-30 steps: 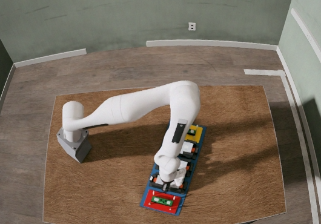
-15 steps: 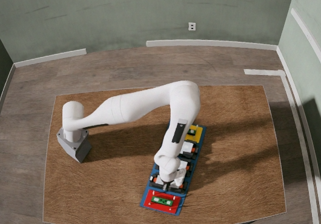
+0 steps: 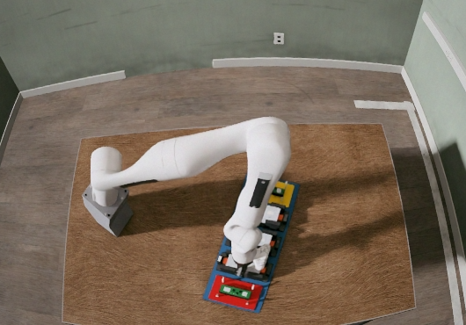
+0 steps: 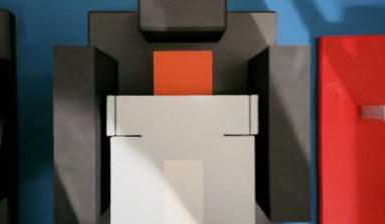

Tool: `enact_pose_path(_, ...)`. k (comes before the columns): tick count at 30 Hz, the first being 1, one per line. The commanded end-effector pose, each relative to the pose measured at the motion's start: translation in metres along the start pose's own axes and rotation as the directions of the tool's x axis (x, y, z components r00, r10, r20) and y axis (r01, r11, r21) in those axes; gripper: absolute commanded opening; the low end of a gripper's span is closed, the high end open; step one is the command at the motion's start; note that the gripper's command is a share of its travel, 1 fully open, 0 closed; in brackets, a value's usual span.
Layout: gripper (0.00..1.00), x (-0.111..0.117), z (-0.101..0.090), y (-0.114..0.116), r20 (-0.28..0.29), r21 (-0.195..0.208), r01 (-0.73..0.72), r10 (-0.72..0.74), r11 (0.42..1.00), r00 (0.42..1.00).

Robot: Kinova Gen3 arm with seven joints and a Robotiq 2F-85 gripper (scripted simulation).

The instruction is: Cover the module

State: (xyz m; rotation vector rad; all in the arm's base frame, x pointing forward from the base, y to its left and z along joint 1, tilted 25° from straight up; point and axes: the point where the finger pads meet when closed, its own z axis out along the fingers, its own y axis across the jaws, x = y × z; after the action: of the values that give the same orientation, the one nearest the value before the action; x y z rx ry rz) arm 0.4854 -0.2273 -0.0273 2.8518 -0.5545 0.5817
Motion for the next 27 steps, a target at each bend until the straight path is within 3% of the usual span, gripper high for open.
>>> enact_pose_path(1,0.0,0.0006,-0.0004,-0.0001,-0.001,0.0,0.0,0.0,1.0,1.0)
enact_pose_path(24,0.0,0.0006,-0.0004,-0.0001,-0.001,0.0,0.0,0.0,1.0,1.0)
enact_pose_path(25,1.0,0.0006,-0.0004,-0.0001,-0.001,0.0,0.0,0.0,1.0,1.0)
enact_pose_path(27,1.0,0.0006,-0.0004,-0.0001,-0.001,0.0,0.0,0.0,1.0,1.0)
